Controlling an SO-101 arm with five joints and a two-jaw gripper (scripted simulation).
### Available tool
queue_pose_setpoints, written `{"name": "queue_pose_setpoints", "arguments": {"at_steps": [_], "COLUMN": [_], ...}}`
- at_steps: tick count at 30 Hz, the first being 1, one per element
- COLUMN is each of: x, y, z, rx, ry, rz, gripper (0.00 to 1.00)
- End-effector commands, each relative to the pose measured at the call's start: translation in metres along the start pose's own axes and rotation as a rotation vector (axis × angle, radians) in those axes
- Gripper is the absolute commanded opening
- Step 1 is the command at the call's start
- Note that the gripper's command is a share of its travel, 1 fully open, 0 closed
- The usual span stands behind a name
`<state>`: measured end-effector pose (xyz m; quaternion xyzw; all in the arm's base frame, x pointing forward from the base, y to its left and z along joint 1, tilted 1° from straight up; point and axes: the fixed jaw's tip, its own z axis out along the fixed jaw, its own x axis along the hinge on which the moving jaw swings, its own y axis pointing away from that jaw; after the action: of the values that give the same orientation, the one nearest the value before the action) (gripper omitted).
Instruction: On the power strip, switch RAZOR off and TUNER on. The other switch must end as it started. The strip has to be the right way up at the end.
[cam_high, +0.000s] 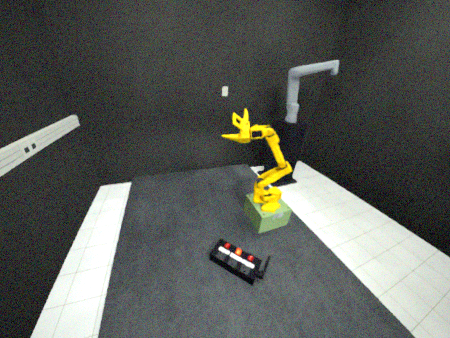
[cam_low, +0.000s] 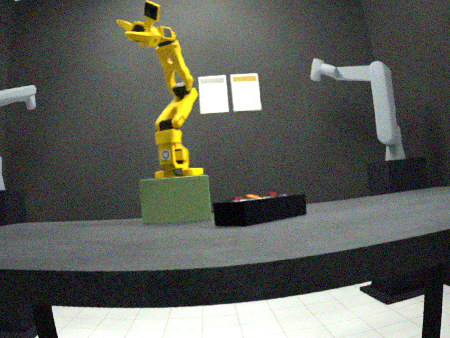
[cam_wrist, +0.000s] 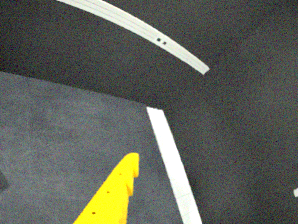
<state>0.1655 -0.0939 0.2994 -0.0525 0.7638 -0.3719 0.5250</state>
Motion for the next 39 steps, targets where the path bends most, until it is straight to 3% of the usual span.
{"name": "queue_pose_setpoints", "arguments": {"at_steps": [1,16,17,24,27,31,33,39], "x": [0.000,0.000,0.000,-0.001,-0.002,-0.004,-0.004,-0.003], "y": [0.000,0.000,0.000,0.012,0.028,0.065,0.065,0.146], "z": [0.000,0.000,0.000,0.007,0.014,0.025,0.025,0.027], "rx": [0.001,0.001,0.001,-0.059,-0.136,-0.292,-0.292,-0.594], "ry": [-0.001,-0.001,-0.001,-0.005,-0.006,0.000,0.000,0.045], "rz": [0.001,0.001,0.001,0.018,0.038,0.068,0.068,0.088], "gripper": [1.00,1.00,0.00,0.00,0.00,0.00,0.00,0.00]}}
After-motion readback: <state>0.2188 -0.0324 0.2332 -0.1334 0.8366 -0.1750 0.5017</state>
